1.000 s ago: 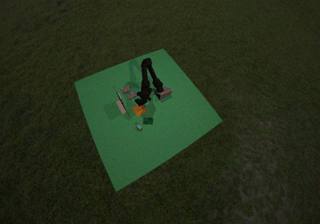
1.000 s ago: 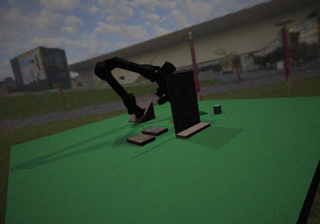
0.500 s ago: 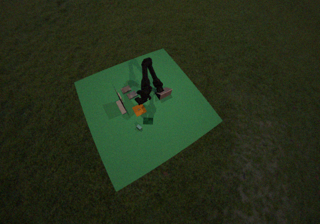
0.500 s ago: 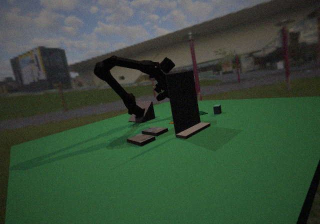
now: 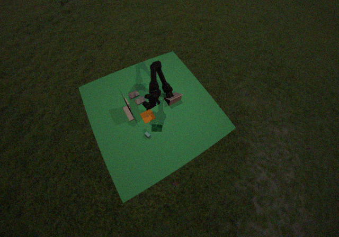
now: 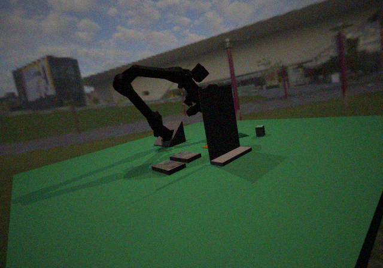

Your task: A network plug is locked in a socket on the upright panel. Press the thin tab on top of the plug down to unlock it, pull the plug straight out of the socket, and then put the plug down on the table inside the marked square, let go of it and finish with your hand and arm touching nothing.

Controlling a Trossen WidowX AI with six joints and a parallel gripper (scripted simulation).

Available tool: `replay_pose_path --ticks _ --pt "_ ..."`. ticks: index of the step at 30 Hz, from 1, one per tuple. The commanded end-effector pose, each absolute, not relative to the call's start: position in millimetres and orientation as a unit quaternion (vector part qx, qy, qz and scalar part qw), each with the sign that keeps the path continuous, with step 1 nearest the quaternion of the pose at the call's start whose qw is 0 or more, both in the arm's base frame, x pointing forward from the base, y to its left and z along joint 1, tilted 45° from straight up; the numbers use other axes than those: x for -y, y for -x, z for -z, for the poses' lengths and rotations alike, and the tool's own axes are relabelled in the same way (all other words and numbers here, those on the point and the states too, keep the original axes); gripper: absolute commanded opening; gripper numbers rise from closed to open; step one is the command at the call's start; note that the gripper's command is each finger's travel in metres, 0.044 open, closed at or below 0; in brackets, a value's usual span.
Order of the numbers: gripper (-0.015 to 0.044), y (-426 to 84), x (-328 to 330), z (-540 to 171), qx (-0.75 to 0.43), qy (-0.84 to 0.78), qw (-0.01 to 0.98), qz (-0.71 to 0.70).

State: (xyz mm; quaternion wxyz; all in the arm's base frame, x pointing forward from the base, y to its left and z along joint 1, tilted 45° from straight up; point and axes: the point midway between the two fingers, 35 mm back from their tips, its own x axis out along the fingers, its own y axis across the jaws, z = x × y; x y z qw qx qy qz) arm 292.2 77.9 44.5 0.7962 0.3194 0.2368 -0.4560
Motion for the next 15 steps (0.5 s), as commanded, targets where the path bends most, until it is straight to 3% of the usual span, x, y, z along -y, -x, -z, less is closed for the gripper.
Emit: replay_pose_path --ticks 1,15 --pt "0.0156 -296 -88 -53 -0.236 -0.321 0.796 0.455" --pt "0.0156 -301 -116 -82 -0.236 -0.323 0.796 0.455"
